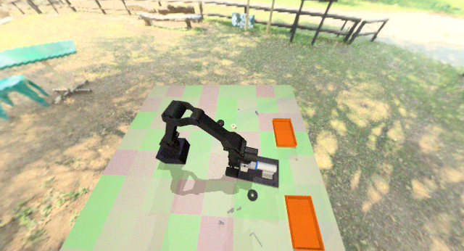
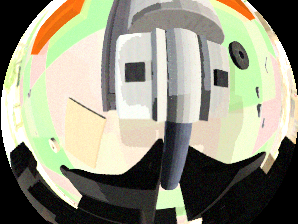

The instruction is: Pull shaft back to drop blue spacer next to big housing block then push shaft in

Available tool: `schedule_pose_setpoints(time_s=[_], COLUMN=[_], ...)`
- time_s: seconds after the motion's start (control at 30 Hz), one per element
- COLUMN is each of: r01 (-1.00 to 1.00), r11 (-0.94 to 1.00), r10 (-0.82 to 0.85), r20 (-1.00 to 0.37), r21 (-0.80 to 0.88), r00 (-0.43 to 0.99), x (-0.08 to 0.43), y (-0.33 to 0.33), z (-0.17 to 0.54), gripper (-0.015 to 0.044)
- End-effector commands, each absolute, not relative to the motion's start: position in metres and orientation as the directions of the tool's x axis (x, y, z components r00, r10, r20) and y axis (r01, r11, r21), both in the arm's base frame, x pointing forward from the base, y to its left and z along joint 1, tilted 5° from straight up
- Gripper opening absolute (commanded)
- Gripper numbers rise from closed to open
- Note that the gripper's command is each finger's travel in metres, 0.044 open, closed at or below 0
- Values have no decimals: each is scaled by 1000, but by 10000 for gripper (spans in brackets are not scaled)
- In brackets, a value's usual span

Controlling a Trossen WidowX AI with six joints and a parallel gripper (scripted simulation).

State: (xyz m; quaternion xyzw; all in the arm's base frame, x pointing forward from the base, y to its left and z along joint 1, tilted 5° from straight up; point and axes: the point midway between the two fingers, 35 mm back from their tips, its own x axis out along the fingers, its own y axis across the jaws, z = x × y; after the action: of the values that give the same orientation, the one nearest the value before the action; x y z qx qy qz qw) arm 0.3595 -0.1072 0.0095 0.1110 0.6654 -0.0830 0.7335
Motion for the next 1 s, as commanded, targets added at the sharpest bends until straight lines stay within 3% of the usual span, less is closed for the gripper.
schedule_pose_setpoints(time_s=[0.0,0.97], r01=[268,268], r11=[962,962], r10=[28,28], r20=[-995,-995], r21=[54,54], r00=[99,99], x=[358,355], y=[-107,-106], z=[9,9], gripper=[0,0])
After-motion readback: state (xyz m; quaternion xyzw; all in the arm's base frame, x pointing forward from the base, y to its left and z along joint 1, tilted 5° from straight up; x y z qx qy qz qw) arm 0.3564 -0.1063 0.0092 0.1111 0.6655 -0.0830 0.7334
